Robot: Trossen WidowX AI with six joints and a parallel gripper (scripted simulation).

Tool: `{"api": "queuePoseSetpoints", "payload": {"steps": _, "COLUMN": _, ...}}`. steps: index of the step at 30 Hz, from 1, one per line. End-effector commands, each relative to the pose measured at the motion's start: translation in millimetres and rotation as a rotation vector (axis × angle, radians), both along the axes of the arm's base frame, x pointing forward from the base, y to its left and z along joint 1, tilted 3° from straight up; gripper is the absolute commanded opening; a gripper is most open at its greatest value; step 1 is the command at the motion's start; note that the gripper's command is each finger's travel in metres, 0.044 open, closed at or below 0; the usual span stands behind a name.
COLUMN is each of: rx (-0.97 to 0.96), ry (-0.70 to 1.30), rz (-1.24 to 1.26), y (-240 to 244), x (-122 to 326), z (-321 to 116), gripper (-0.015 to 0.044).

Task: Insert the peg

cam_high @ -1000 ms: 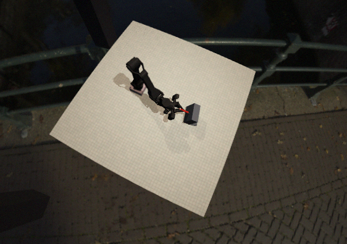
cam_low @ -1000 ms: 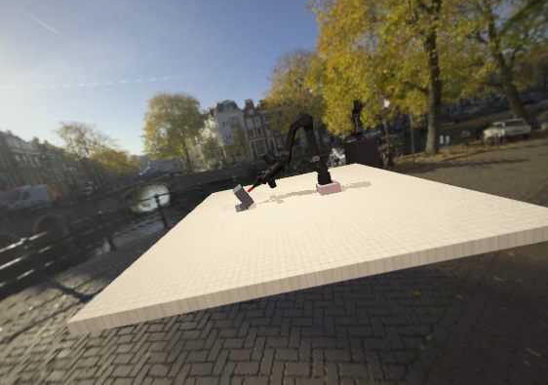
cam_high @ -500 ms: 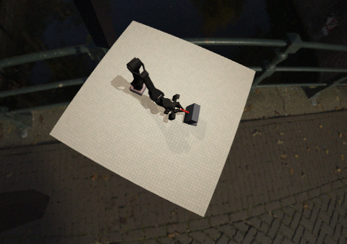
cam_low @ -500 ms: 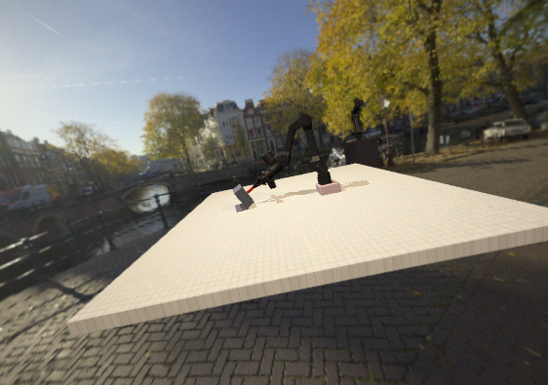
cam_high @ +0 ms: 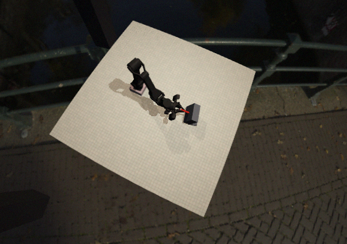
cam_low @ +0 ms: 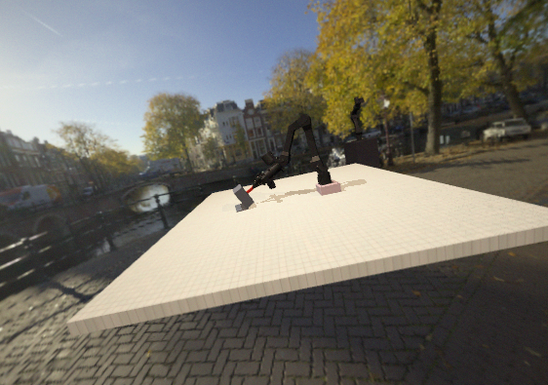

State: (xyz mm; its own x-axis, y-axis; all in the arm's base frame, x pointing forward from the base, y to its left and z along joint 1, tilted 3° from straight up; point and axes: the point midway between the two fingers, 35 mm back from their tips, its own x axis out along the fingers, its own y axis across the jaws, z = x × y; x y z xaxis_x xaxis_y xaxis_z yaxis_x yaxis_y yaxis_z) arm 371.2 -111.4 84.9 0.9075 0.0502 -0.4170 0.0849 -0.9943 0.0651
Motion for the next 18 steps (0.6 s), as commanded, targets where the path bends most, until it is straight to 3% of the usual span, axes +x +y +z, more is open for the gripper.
{"api": "queuePoseSetpoints", "payload": {"steps": 1, "rx": -0.002, "ry": -0.007, "rz": -0.005, "y": -1.2, "x": 2.9, "z": 1.9, "gripper": 0.0000}}
{"api": "queuePoseSetpoints", "payload": {"steps": 18, "rx": -0.002, "ry": -0.007, "rz": -0.005, "y": -0.4, "x": 6.7, "z": -1.4, "gripper": 0.0000}}
